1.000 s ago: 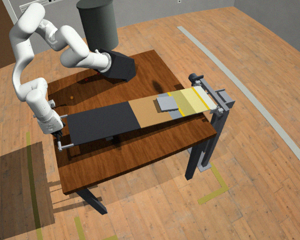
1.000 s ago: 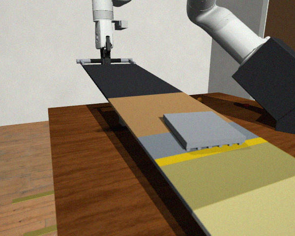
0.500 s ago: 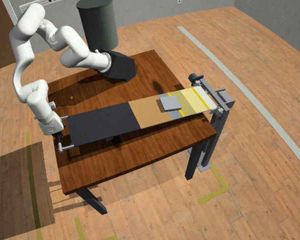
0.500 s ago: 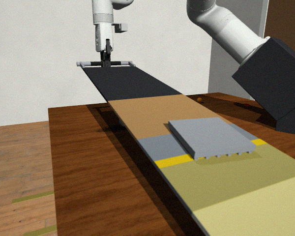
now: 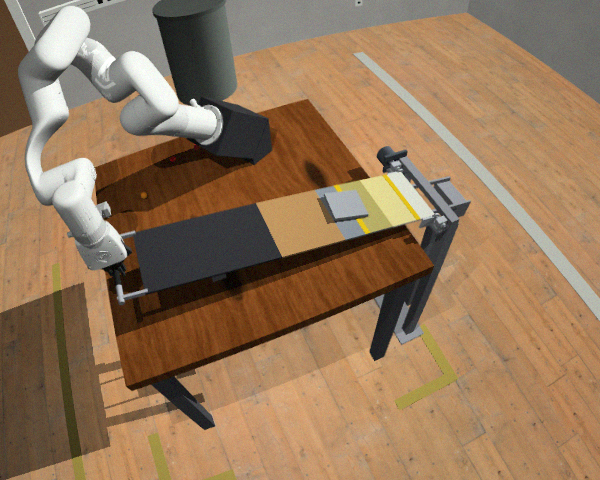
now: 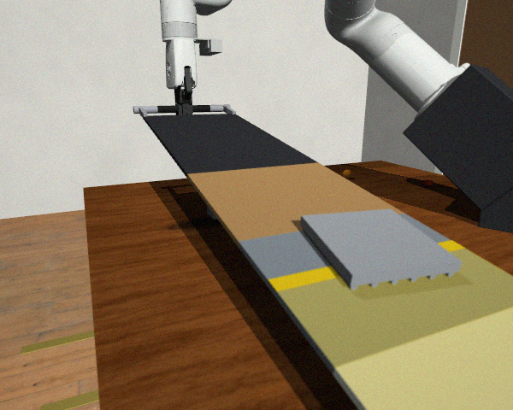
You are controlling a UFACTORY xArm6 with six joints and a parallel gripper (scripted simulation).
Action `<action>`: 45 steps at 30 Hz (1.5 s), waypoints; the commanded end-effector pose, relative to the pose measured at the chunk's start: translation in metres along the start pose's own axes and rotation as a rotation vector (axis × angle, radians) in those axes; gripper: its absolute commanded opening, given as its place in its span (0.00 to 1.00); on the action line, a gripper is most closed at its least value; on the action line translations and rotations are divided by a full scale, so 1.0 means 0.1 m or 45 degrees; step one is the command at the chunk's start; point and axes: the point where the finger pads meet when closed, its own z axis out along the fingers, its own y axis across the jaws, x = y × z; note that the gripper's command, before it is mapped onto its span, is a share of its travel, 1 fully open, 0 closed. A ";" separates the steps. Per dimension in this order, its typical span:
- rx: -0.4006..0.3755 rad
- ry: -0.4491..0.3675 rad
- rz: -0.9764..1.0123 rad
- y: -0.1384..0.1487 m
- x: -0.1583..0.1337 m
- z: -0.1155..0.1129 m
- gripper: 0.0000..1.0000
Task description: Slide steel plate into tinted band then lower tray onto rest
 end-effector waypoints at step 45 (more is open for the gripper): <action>0.002 -0.004 0.001 -0.01 -0.01 -0.02 0.00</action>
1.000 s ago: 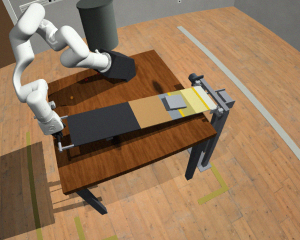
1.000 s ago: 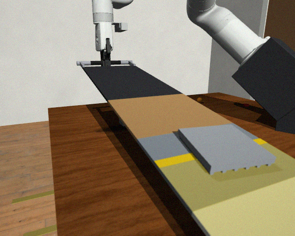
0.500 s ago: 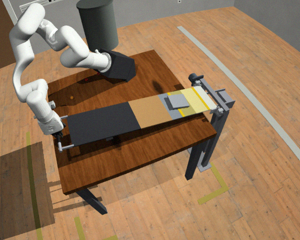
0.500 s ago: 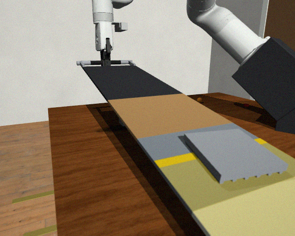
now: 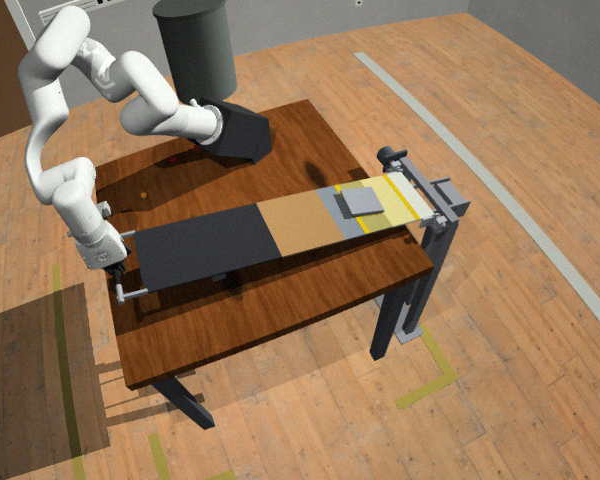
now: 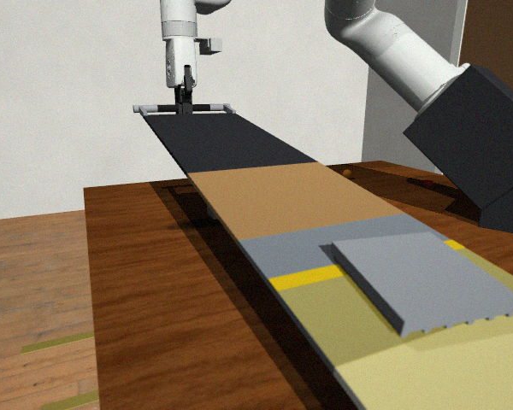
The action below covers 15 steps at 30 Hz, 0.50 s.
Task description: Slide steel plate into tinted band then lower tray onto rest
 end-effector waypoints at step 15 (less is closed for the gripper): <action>0.002 -0.003 0.002 -0.01 -0.01 -0.02 0.00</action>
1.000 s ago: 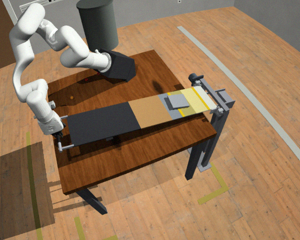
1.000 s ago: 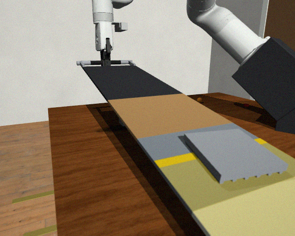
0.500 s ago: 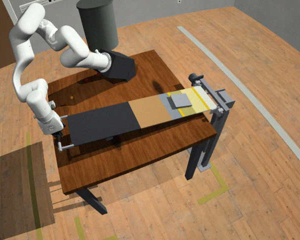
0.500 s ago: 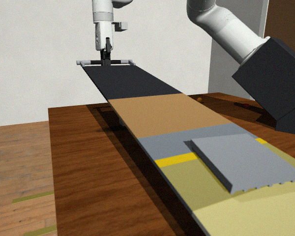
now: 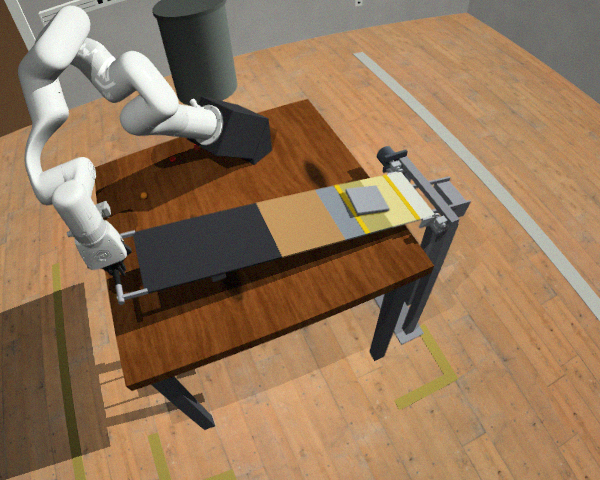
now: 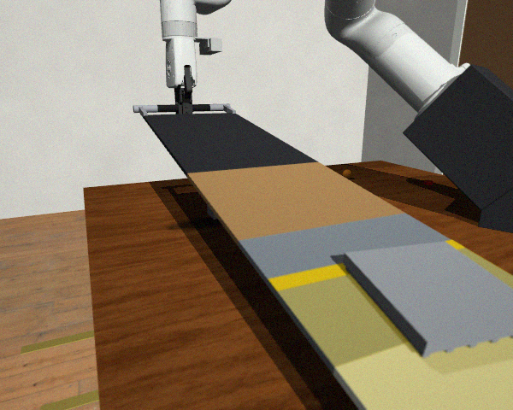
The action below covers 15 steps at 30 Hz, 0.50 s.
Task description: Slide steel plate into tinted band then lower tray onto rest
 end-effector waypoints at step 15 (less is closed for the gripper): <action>0.002 -0.004 0.002 -0.01 -0.01 -0.04 0.00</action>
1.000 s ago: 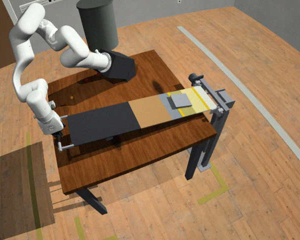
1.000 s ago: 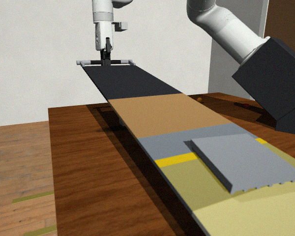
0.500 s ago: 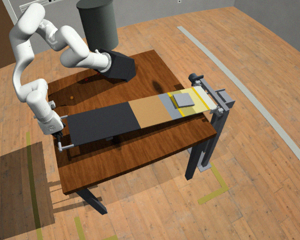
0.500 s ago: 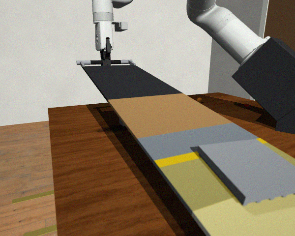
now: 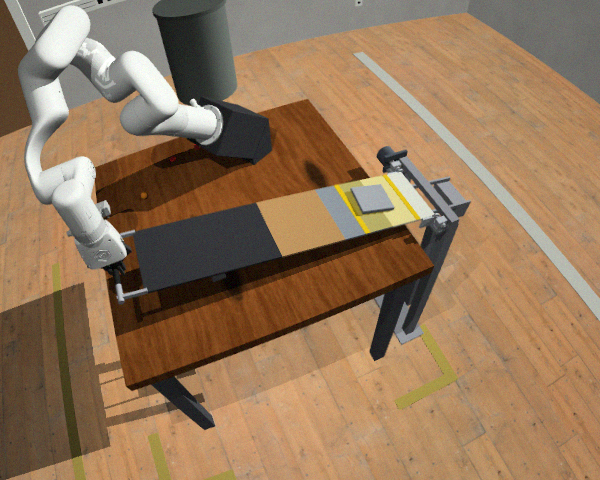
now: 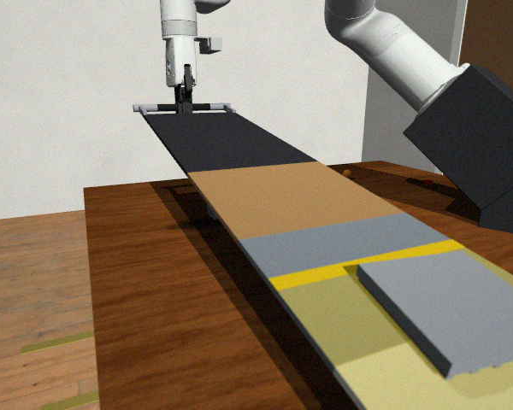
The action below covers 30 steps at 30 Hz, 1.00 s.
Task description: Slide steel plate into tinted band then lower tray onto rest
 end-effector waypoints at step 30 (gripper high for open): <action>0.002 -0.004 0.002 -0.12 -0.01 1.16 0.00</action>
